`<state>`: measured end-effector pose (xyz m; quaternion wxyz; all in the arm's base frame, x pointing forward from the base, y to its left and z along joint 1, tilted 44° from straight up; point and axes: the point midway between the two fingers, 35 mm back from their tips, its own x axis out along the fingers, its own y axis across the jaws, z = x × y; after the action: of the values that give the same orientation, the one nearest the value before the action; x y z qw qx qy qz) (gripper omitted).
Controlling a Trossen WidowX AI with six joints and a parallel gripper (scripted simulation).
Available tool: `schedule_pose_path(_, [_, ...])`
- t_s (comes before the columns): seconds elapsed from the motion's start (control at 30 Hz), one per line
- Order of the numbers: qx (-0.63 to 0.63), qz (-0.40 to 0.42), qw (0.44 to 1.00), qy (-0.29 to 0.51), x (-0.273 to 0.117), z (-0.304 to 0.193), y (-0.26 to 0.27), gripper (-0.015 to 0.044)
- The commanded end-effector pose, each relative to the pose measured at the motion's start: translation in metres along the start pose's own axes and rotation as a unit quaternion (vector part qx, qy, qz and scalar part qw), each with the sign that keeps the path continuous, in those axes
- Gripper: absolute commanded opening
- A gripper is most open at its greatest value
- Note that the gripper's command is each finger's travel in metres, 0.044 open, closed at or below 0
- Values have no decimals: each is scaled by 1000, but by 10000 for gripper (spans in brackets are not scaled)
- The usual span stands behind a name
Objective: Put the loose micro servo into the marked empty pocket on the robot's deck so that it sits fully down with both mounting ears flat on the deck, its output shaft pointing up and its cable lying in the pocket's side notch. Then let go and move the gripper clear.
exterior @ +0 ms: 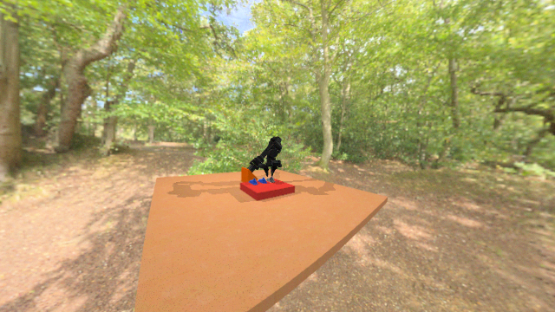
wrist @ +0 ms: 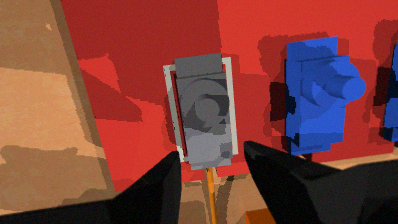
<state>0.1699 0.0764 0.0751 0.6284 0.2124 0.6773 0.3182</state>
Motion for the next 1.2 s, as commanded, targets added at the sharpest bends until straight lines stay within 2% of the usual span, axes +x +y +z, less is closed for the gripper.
schedule_pose_path(0.0, [-2, -1, 1000, 1, -11, 0, 0, 187])
schedule_pose_path(0.03, [-2, -1, 1000, 1, -11, 1, 0, 187])
schedule_pose_path(0.17, [-2, -1, 1000, -4, -17, 16, 1, 292])
schedule_pose_path(0.37, [-3, -2, 1000, -3, -49, 65, 4, 440])
schedule_pose_path(0.57, [-4, -2, 1000, -1, -75, 109, 2, 440])
schedule_pose_path(0.7, [2, -3, 1000, -4, -81, 110, 2, 440])
schedule_pose_path(0.87, [39, -4, 999, -17, -112, 105, 1, 440])
schedule_pose_path(1.17, [41, -4, 999, -17, -114, 105, 1, 440])
